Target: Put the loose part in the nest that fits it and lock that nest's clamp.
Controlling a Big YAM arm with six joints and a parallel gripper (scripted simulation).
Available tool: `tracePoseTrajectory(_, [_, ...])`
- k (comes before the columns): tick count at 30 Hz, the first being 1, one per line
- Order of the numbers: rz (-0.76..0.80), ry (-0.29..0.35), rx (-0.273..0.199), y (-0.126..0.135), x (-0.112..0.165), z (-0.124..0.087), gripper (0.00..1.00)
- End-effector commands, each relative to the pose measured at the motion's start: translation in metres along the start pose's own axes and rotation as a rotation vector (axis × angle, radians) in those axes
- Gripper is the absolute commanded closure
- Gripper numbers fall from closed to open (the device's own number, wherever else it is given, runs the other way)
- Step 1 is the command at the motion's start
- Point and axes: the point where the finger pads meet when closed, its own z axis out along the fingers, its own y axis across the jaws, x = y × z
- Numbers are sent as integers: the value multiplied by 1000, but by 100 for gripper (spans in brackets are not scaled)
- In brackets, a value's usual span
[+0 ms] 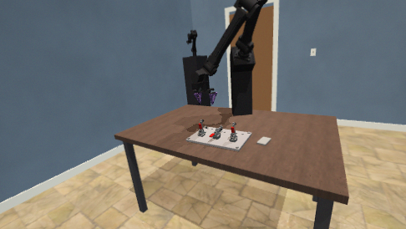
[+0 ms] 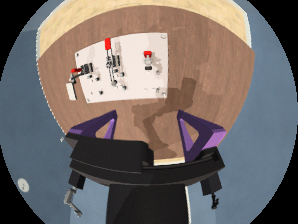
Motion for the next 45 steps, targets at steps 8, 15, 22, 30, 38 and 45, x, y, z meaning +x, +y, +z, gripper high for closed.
tracePoseTrajectory(8, [-58,-6,26,-10,-7,-13,0])
tracePoseTrajectory(15, [-58,-6,26,-10,-7,-13,0])
tracePoseTrajectory(22, [-57,-6,26,-10,-7,-13,100])
tracePoseTrajectory(30, [-57,-6,26,-10,-7,-13,100])
tracePoseTrajectory(38, [-57,-6,26,-10,-7,-13,100])
tracePoseTrajectory(45, [-57,-6,26,-10,-7,-13,100])
